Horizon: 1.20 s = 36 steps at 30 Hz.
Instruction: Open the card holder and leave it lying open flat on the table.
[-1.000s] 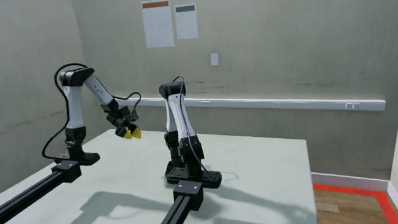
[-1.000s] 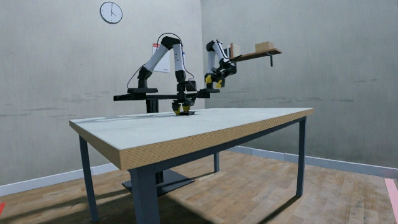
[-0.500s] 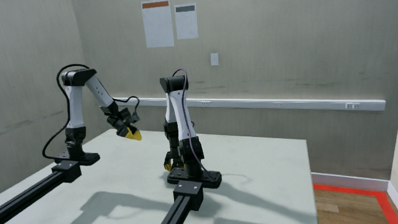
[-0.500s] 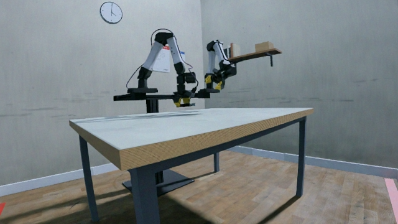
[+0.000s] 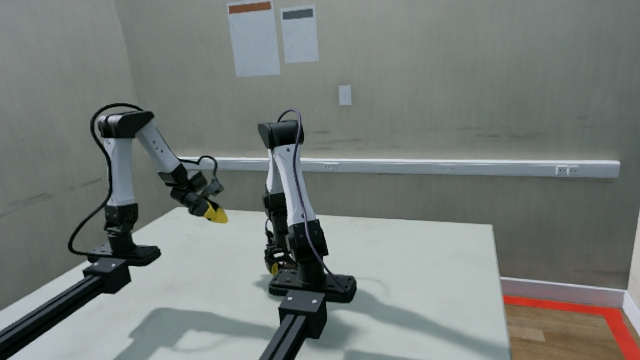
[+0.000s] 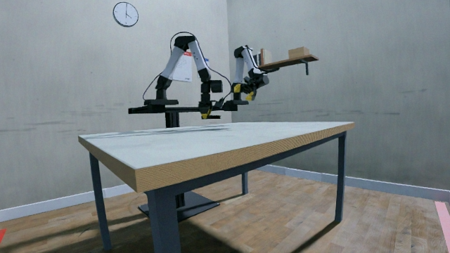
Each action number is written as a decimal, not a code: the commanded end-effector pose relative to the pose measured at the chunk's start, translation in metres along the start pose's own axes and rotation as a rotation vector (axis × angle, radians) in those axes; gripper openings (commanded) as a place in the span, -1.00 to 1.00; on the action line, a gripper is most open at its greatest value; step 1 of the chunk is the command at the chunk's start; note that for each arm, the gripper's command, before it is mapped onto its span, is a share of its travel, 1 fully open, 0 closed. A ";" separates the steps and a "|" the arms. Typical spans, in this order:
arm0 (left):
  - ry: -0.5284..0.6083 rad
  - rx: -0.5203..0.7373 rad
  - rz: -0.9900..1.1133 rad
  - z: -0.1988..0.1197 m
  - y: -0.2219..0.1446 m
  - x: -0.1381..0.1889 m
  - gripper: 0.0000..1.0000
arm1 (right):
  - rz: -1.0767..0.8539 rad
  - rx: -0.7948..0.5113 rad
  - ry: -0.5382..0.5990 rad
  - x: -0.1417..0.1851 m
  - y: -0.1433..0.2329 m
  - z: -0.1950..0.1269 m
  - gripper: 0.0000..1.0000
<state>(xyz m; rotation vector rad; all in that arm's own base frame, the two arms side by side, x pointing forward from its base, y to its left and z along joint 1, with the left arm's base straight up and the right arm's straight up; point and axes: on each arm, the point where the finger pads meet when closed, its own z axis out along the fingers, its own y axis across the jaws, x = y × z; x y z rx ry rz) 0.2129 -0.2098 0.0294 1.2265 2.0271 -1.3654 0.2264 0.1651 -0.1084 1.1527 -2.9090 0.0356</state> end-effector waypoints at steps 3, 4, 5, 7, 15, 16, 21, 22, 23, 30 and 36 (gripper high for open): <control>-0.053 -0.012 0.040 -0.006 0.000 -0.018 1.00 | -0.350 -0.004 -0.003 -0.012 -0.008 -0.003 0.24; -0.053 -0.012 0.040 -0.006 0.000 -0.018 1.00 | -0.350 -0.004 -0.003 -0.012 -0.008 -0.003 0.24; -0.053 -0.012 0.040 -0.006 0.000 -0.018 1.00 | -0.350 -0.004 -0.003 -0.012 -0.008 -0.003 0.24; -0.054 -0.015 0.040 -0.006 0.001 -0.019 1.00 | -0.401 -0.003 -0.005 -0.014 -0.009 -0.004 0.24; -0.043 -0.061 0.034 -0.007 0.011 -0.020 1.00 | -0.486 0.012 -0.040 -0.034 -0.018 0.004 0.24; -0.043 -0.065 0.034 -0.007 0.012 -0.020 1.00 | -0.481 0.012 -0.040 -0.037 -0.020 0.007 0.24; -0.041 -0.079 0.032 -0.007 0.014 -0.021 1.00 | -0.475 0.011 -0.037 -0.045 -0.026 0.018 0.24; -0.041 -0.079 0.032 -0.007 0.014 -0.021 1.00 | -0.475 0.011 -0.037 -0.045 -0.026 0.018 0.24; -0.042 -0.081 0.033 -0.007 0.015 -0.021 1.00 | -0.473 0.008 -0.031 -0.046 -0.028 0.020 0.24; -0.041 -0.083 0.034 -0.007 0.015 -0.021 1.00 | -0.467 0.001 -0.015 -0.055 -0.036 0.035 0.24; -0.043 -0.081 0.037 -0.007 0.015 -0.021 1.00 | -0.468 -0.003 -0.007 -0.067 -0.044 0.044 0.24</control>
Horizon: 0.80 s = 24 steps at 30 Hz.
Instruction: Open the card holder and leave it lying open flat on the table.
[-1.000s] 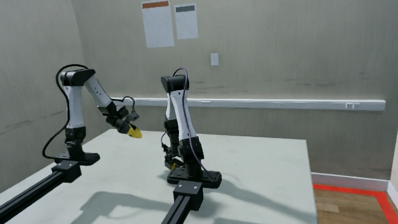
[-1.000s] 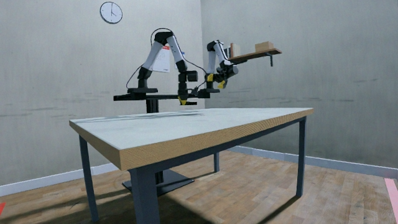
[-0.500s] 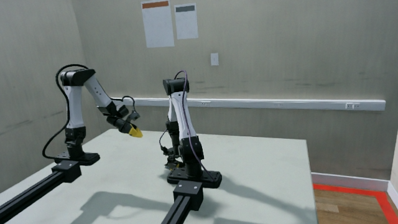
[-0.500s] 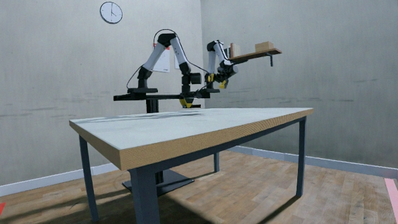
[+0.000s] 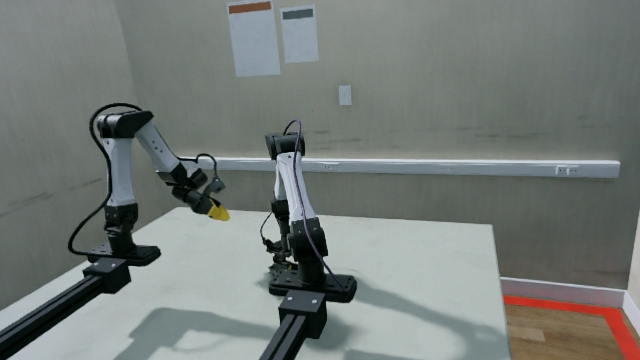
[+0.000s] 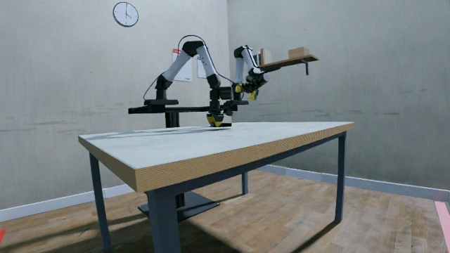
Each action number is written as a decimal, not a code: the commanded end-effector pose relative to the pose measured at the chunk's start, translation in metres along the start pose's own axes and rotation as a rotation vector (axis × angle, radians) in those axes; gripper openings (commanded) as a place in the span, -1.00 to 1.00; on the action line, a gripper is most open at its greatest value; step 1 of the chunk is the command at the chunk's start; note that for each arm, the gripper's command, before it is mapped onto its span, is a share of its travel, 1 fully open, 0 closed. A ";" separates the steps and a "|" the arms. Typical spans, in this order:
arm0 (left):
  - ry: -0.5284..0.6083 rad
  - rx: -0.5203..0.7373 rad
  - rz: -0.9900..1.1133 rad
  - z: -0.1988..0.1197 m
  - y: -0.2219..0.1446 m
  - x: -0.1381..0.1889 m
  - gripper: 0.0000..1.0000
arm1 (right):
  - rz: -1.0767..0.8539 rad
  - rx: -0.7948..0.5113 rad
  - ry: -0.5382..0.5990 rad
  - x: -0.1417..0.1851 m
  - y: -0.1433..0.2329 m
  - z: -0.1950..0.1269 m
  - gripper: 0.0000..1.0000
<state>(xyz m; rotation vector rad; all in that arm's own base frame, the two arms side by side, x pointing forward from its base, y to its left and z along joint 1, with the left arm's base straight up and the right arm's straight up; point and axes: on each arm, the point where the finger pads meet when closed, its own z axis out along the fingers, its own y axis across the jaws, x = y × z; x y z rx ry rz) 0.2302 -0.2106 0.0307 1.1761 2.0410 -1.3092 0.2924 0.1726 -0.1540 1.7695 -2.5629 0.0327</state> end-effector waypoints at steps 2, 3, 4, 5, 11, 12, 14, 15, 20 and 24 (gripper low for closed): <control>-0.021 -0.024 0.042 -0.005 0.001 -0.011 1.00 | -0.013 0.003 -0.016 -0.011 -0.012 0.000 0.24; -0.021 -0.024 0.042 -0.005 0.001 -0.011 1.00 | -0.013 0.003 -0.016 -0.011 -0.012 0.000 0.24; -0.022 -0.024 0.043 -0.005 0.001 -0.011 1.00 | -0.015 0.011 -0.027 -0.013 -0.013 -0.003 0.24; -0.022 -0.024 0.044 -0.005 0.001 -0.011 1.00 | -0.014 0.019 -0.037 -0.017 -0.017 -0.004 0.24; -0.022 -0.024 0.044 -0.005 0.001 -0.011 1.00 | -0.013 0.014 -0.030 -0.020 -0.023 0.011 0.24; -0.022 -0.024 0.044 -0.005 0.001 -0.011 1.00 | -0.013 0.017 -0.033 -0.020 -0.022 0.013 0.24; -0.022 -0.024 0.044 -0.005 0.001 -0.011 1.00 | -0.014 0.020 -0.038 -0.023 -0.024 0.016 0.24; -0.022 -0.024 0.044 -0.005 0.001 -0.011 1.00 | -0.014 0.019 -0.036 -0.023 -0.024 0.019 0.24; -0.022 -0.024 0.044 -0.005 0.001 -0.011 1.00 | -0.014 0.022 -0.053 -0.022 -0.022 0.011 0.69; -0.022 -0.024 0.044 -0.005 0.001 -0.011 1.00 | -0.010 0.024 -0.048 -0.017 -0.018 -0.014 0.96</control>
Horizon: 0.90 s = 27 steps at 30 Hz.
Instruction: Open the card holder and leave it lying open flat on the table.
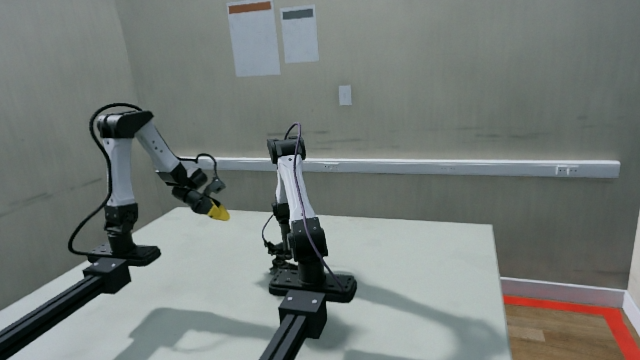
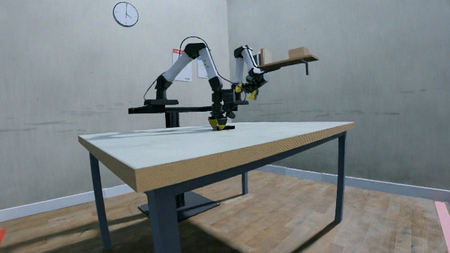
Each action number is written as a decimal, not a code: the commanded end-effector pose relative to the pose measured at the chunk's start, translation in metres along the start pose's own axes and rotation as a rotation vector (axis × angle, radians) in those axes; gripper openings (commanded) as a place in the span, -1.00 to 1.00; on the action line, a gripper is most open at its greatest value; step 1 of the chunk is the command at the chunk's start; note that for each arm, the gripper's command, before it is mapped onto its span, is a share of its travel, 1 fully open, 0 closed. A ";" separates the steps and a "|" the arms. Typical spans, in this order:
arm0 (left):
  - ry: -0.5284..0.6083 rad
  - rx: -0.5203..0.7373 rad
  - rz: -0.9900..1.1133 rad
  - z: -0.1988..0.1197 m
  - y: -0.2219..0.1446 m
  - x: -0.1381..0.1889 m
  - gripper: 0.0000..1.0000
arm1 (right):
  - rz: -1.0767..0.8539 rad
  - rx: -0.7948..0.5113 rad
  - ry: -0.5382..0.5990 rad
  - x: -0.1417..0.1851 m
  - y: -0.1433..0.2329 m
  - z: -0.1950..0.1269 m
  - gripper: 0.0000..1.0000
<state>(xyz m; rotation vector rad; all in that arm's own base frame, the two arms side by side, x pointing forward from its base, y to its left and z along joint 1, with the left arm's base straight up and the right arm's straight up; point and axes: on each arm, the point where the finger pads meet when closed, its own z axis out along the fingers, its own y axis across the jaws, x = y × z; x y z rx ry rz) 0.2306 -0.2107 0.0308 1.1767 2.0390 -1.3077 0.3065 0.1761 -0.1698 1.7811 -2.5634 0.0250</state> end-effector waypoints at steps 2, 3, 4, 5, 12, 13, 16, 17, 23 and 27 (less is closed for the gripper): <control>-0.021 -0.024 0.042 -0.005 0.001 -0.011 1.00 | -0.004 0.023 -0.039 -0.009 -0.006 -0.043 0.96; -0.021 -0.024 0.042 -0.005 0.001 -0.011 1.00 | -0.004 0.027 -0.043 -0.011 -0.008 -0.051 0.96; -0.021 -0.024 0.042 -0.005 0.001 -0.011 1.00 | -0.004 0.031 -0.048 -0.013 -0.010 -0.058 0.96; -0.021 -0.024 0.042 -0.005 0.001 -0.011 1.00 | -0.004 0.035 -0.053 -0.015 -0.011 -0.068 0.96; -0.055 -0.019 0.067 -0.008 0.002 -0.027 1.00 | -0.013 0.026 -0.080 -0.017 -0.011 -0.088 0.96; -0.055 -0.019 0.067 -0.008 0.002 -0.027 1.00 | -0.013 0.026 -0.080 -0.017 -0.011 -0.088 0.96; -0.089 -0.019 0.084 -0.011 0.002 -0.041 1.00 | -0.028 0.036 -0.178 -0.025 -0.012 -0.097 0.96; -0.098 -0.018 0.090 -0.012 0.002 -0.045 1.00 | -0.033 0.035 -0.212 -0.026 -0.012 -0.101 0.96; -0.127 -0.007 0.127 -0.017 -0.003 -0.060 1.00 | -0.041 0.028 -0.377 -0.020 -0.007 -0.126 0.96; -0.136 0.000 0.155 -0.021 -0.007 -0.067 1.00 | -0.034 0.026 -0.453 -0.011 -0.004 -0.139 0.96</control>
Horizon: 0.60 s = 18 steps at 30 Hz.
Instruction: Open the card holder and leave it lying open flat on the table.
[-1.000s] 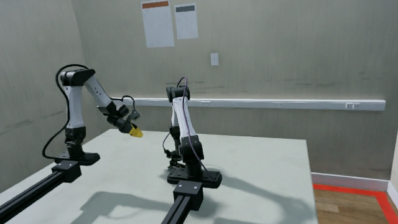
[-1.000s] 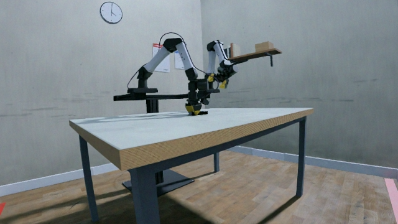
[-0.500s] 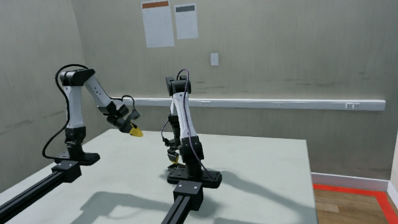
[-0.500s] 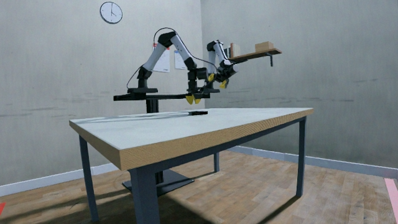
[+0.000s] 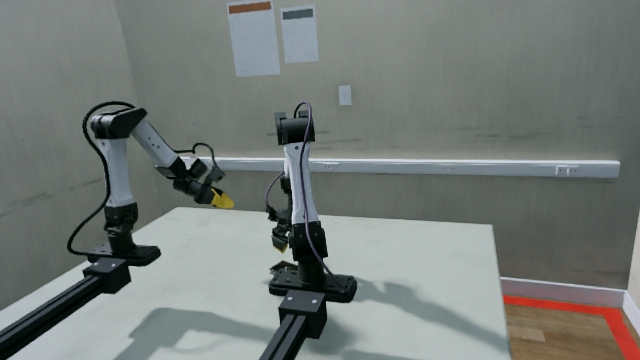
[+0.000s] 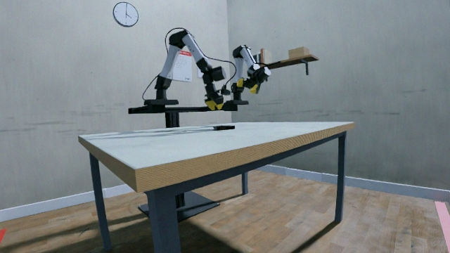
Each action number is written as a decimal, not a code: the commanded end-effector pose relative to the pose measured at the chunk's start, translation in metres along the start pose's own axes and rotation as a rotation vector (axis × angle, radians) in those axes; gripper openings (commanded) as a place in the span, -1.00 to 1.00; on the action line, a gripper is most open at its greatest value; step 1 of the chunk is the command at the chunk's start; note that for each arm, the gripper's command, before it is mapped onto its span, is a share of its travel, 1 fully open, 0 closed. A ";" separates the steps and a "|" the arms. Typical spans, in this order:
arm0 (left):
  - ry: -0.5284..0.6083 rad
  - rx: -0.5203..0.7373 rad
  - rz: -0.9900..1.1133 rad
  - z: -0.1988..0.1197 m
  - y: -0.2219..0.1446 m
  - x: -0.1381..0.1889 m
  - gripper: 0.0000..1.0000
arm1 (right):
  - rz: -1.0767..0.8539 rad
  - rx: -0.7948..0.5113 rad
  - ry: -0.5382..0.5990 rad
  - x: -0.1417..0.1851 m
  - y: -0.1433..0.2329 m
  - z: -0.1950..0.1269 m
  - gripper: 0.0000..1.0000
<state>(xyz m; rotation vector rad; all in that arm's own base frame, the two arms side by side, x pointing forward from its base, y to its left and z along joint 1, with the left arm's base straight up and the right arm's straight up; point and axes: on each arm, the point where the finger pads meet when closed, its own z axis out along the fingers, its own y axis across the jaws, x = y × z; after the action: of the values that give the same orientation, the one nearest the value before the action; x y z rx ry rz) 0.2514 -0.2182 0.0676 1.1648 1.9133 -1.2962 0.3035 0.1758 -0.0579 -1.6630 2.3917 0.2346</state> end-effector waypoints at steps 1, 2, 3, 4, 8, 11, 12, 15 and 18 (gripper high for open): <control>-0.049 0.007 0.086 -0.008 -0.004 -0.028 1.00 | -0.036 0.029 -0.175 -0.021 -0.005 -0.025 0.96; -0.049 0.007 0.086 -0.008 -0.004 -0.028 1.00 | -0.036 0.029 -0.175 -0.021 -0.005 -0.025 0.96; -0.049 0.007 0.086 -0.008 -0.004 -0.028 1.00 | -0.036 0.029 -0.175 -0.021 -0.005 -0.025 0.96; -0.048 0.009 0.094 -0.009 -0.005 -0.030 1.00 | -0.033 0.029 -0.187 -0.019 -0.004 -0.028 0.96; -0.049 0.010 0.126 -0.011 -0.007 -0.034 1.00 | -0.023 0.032 -0.199 -0.014 -0.003 -0.032 0.96; -0.043 0.003 0.150 -0.013 -0.008 -0.036 1.00 | -0.009 0.034 -0.177 -0.009 -0.004 -0.033 0.52; -0.035 -0.007 0.158 -0.014 -0.007 -0.036 1.00 | -0.002 0.027 -0.164 -0.008 -0.004 -0.029 0.30; 0.003 -0.034 0.145 -0.015 0.000 -0.024 1.00 | 0.024 0.001 -0.085 -0.001 -0.001 -0.013 -0.28; 0.041 -0.043 0.112 -0.014 0.004 -0.006 1.00 | 0.037 -0.004 -0.021 0.001 -0.002 -0.002 -0.28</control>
<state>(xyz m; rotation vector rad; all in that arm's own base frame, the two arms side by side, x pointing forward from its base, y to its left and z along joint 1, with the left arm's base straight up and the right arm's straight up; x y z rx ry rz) 0.2544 -0.2136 0.0827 1.2401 1.8393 -1.2251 0.2994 0.1706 -0.0508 -1.6053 2.3569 0.3062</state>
